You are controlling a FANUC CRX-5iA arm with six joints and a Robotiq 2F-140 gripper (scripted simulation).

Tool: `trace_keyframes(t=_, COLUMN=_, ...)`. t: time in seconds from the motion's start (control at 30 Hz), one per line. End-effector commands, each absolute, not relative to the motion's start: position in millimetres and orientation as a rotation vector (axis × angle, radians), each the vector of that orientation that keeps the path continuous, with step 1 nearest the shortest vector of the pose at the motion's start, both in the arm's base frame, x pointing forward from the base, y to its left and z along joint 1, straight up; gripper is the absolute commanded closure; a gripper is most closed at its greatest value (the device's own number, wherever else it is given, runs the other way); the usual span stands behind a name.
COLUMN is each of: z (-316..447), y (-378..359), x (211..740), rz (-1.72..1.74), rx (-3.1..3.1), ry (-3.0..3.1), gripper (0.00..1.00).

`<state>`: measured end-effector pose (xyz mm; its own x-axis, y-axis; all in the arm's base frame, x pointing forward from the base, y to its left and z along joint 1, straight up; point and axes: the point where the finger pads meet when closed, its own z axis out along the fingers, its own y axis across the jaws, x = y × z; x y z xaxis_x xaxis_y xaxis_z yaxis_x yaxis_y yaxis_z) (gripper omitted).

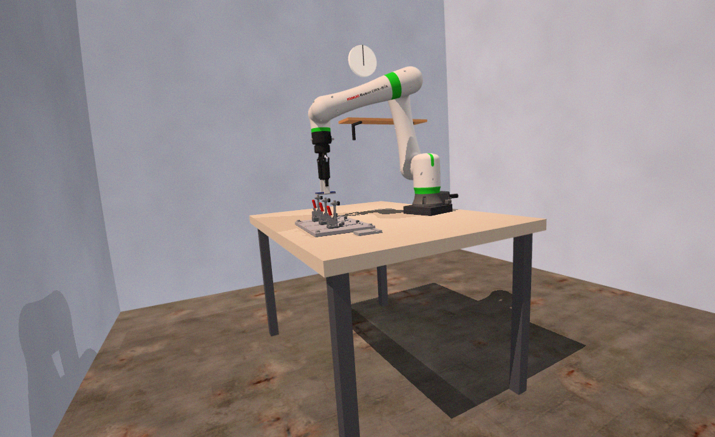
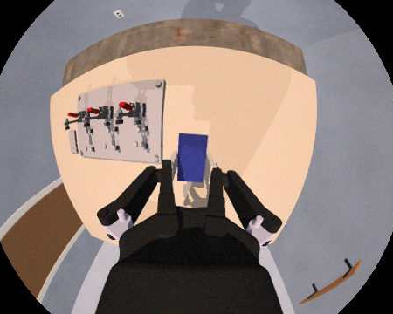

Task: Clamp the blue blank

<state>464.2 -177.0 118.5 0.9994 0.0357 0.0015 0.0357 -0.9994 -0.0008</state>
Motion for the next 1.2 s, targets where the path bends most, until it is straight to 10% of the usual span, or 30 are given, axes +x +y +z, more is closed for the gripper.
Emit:
trace_keyframes(t=0.0, z=118.3, y=-177.1, x=464.3, rz=-0.003, rx=-3.14, ry=-0.056, gripper=1.0)
trace_keyframes(t=1.17, z=91.7, y=-177.1, x=464.8, rz=-0.003, rx=-3.14, ry=-0.056, gripper=1.0)
